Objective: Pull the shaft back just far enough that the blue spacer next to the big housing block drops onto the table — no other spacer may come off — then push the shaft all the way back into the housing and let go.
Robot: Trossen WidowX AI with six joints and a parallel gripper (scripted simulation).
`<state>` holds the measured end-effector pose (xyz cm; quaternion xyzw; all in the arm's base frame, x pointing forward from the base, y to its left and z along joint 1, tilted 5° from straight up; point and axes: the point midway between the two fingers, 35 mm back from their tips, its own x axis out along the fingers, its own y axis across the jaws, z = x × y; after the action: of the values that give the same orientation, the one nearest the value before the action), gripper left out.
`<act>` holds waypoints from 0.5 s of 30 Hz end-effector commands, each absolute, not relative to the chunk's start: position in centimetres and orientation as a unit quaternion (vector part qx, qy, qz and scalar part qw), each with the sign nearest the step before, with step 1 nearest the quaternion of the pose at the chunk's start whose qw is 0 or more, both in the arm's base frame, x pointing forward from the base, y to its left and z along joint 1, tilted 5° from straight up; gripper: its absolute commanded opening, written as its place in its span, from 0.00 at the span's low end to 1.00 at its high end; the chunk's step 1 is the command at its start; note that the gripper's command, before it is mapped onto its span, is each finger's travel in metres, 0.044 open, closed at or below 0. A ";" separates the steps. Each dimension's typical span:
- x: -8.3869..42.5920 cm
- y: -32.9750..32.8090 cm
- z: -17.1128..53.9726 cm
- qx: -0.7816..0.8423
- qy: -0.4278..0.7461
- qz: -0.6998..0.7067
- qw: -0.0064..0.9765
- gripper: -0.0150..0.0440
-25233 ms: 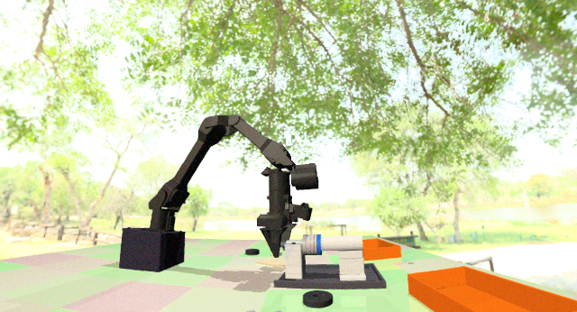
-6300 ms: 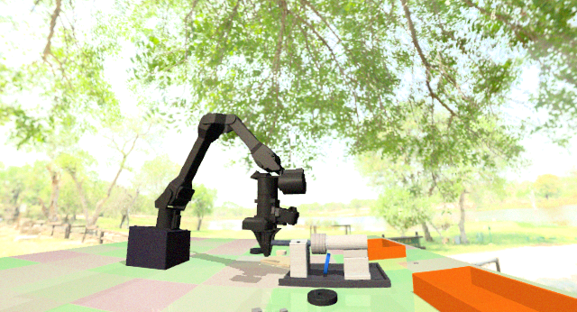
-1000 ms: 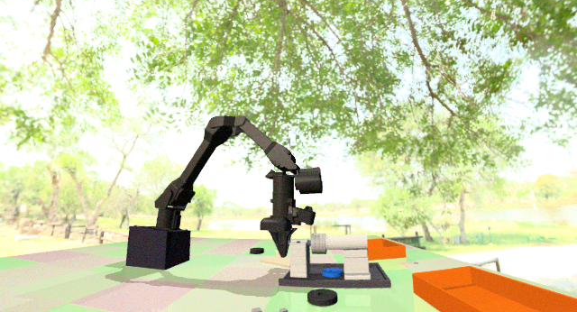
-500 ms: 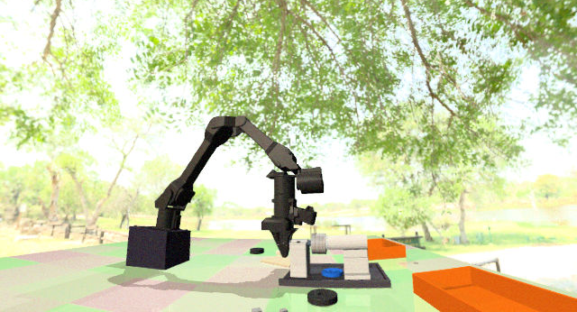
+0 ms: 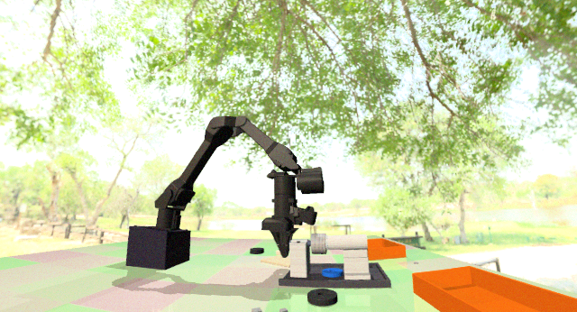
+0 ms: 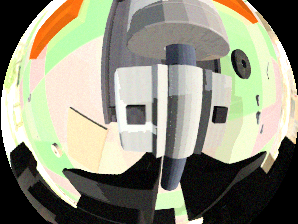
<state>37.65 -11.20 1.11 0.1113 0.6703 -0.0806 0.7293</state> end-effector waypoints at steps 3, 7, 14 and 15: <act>37.7 -11.2 1.1 0.111 0.670 -0.081 0.729 0.57; 37.7 -11.2 1.1 0.111 0.670 -0.081 0.729 0.74; 37.3 -11.4 5.9 0.111 0.667 -0.082 0.733 1.00; 37.1 -11.4 6.8 0.111 0.666 -0.082 0.733 1.00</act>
<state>36.92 -11.12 3.28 0.1145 0.6792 -0.0807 0.7205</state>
